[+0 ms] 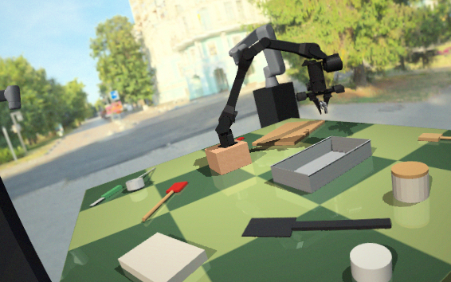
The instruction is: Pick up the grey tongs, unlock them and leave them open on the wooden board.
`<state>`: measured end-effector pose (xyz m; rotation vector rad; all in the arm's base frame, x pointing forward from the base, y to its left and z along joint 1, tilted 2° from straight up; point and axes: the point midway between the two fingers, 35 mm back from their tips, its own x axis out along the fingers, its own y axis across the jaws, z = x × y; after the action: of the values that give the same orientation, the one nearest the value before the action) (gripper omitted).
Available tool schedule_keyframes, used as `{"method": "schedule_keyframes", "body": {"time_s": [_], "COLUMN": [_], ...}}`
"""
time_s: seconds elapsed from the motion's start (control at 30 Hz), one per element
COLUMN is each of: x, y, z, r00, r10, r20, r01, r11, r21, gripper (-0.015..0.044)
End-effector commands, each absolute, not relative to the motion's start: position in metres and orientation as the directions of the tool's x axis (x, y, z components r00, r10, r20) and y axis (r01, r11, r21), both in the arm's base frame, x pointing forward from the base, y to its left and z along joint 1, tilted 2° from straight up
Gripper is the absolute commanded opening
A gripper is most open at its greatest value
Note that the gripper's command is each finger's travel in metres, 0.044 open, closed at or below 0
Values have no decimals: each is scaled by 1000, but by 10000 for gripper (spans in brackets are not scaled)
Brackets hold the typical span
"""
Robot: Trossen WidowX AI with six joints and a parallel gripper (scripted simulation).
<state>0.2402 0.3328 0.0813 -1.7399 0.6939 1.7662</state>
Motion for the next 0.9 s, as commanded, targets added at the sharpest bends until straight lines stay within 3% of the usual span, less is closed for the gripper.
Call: {"method": "schedule_keyframes", "body": {"time_s": [0.0, 0.87], "x": [234, 72], "y": [339, 407], "z": [83, 88], "r00": [-2, -17], "r10": [39, 46], "r20": [-999, -999], "r01": [-719, -908], "r11": [-694, -420], "r21": [-25, -4], "gripper": [-150, -150]}}
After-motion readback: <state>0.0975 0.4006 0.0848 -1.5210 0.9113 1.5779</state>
